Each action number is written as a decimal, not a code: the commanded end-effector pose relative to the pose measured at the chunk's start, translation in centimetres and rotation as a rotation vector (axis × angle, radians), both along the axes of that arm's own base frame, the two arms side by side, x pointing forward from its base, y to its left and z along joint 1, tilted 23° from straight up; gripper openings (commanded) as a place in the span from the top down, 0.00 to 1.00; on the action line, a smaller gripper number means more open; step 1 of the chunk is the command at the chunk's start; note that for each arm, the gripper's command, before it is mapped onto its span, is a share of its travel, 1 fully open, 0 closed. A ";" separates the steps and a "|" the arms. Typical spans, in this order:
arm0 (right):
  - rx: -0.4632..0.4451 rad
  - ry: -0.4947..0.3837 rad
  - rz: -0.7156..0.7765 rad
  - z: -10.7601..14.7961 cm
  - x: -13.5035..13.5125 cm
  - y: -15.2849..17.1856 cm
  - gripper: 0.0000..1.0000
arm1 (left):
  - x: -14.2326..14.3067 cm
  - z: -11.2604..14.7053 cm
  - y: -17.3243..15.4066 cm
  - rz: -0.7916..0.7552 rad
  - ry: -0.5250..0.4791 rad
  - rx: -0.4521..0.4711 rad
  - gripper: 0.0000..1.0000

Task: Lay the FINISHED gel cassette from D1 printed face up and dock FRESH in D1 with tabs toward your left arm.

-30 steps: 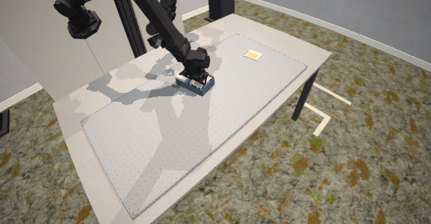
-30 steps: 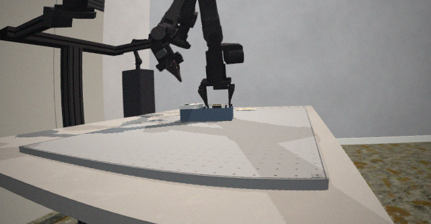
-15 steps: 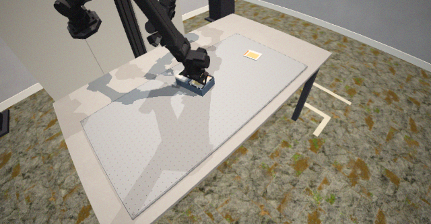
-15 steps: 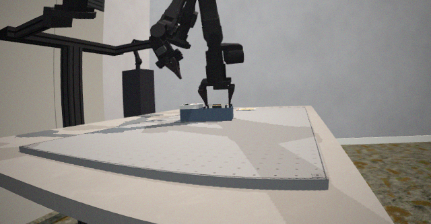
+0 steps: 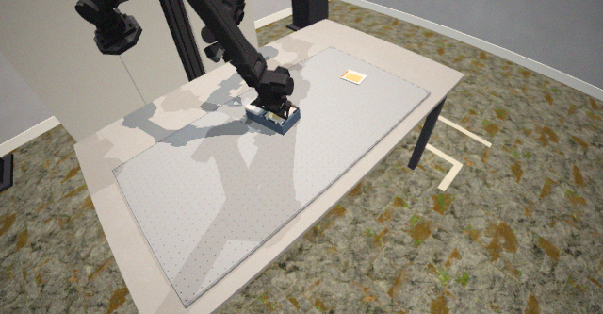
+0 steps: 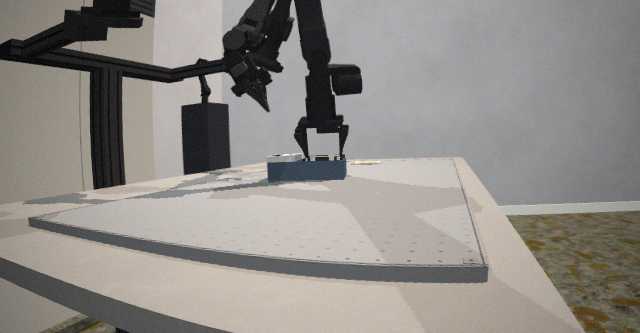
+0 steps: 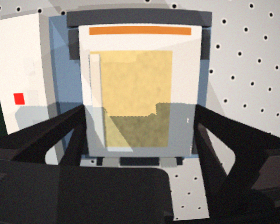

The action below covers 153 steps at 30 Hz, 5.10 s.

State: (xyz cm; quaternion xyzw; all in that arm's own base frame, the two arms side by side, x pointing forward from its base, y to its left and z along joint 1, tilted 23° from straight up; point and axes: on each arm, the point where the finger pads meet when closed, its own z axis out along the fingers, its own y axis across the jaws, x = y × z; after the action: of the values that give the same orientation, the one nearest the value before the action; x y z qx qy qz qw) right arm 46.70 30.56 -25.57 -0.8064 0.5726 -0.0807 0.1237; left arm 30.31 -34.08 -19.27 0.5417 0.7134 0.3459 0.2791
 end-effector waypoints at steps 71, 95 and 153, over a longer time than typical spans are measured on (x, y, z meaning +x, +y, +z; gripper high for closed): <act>0.009 -0.005 0.004 0.3 0.1 0.4 1.00 | -3.1 6.7 -1.7 -0.011 -0.007 -0.011 1.00; 0.009 -0.005 0.004 0.3 0.1 0.4 1.00 | -4.2 9.1 -2.0 -0.011 -0.006 -0.008 1.00; 0.009 -0.005 0.004 0.3 0.1 0.4 1.00 | -0.2 15.1 17.8 1.095 0.191 -0.840 1.00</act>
State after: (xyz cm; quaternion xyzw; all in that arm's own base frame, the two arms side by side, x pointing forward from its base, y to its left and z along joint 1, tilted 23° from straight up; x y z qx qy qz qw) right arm 46.70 30.56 -25.57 -0.8064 0.5726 -0.0807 0.1237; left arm 29.69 -18.31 -4.89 0.0329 0.9767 0.0922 0.1912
